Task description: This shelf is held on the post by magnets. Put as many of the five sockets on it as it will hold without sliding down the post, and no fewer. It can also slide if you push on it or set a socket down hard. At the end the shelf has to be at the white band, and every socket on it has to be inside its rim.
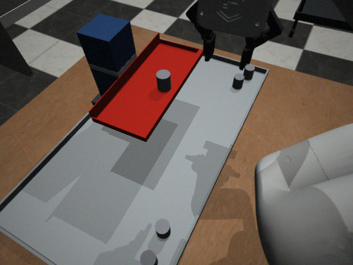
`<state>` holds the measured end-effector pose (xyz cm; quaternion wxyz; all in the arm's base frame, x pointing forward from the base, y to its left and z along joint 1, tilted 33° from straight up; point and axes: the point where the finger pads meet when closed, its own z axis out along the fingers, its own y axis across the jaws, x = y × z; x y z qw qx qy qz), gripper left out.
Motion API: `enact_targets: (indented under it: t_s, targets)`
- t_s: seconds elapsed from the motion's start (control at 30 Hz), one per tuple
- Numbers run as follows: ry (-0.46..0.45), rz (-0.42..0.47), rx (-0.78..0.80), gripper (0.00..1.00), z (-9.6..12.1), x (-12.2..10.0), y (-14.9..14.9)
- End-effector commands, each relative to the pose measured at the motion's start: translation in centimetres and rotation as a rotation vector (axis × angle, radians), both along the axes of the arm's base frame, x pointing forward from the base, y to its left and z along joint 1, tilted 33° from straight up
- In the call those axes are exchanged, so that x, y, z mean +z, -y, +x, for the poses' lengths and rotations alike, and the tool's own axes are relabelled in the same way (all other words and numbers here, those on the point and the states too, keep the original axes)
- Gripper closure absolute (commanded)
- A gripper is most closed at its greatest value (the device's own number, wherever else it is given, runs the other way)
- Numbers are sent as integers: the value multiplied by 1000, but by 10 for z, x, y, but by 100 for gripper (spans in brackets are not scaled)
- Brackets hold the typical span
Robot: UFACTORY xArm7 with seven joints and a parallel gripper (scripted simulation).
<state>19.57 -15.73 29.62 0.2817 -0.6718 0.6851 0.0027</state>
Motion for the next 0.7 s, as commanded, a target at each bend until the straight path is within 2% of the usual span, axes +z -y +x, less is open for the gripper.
enact_targets:
  t_s: [0.0,0.07,0.1,0.17,0.2,0.27,0.3,0.43,0.47,0.53,0.57,0.67]
  targets:
    - [91,-93,199,39,12,19,-41]
    - [91,-93,199,39,12,19,-41]
    - [134,-137,297,39,14,26,-62]
    - [134,-137,297,39,14,26,-62]
    - [183,-186,408,39,16,32,-85]
    - [183,-186,408,39,16,32,-85]
    - [229,-232,512,39,15,38,-111]
    - [236,-240,529,39,15,38,-111]
    - [292,-295,653,39,11,43,-136]
    - [292,-295,653,39,11,43,-136]
    - [341,-344,764,39,6,45,-161]
    - [347,-351,777,39,6,45,-161]
